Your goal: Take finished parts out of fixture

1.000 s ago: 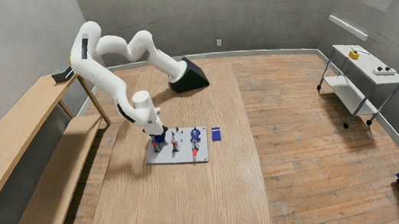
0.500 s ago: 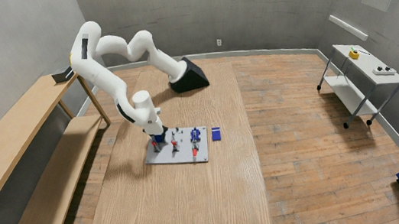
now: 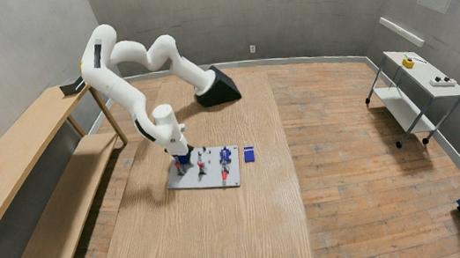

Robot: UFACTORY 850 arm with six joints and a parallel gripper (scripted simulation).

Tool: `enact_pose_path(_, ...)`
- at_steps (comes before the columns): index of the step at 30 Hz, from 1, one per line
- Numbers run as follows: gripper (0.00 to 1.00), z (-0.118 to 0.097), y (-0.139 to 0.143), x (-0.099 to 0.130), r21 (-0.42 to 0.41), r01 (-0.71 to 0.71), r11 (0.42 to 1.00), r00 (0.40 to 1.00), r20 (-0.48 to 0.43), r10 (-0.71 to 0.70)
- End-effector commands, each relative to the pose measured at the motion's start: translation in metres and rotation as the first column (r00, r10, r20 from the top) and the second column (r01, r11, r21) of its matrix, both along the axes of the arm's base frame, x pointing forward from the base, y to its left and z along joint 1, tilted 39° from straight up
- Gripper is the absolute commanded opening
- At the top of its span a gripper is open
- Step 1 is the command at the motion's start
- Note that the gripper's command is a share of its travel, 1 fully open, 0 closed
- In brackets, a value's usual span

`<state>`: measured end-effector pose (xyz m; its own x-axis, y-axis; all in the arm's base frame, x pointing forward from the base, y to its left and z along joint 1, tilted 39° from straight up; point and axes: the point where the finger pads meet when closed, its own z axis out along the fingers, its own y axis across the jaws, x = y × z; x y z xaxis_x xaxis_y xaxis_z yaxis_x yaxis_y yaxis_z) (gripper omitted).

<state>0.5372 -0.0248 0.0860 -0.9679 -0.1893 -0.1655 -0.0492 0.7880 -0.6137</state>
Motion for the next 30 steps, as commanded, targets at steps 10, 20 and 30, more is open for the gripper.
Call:
enact_pose_path(10, 0.0, 0.003, 0.003, 0.0, 0.0, -0.001, 1.0, 1.0, 0.002, 0.001)
enact_pose_path(20, 0.0, 0.009, 0.007, -0.002, 0.0, -0.001, 1.0, 1.0, 0.002, 0.001)
enact_pose_path(30, 0.0, 0.017, 0.013, -0.005, 0.0, -0.001, 1.0, 1.0, 0.002, 0.001)
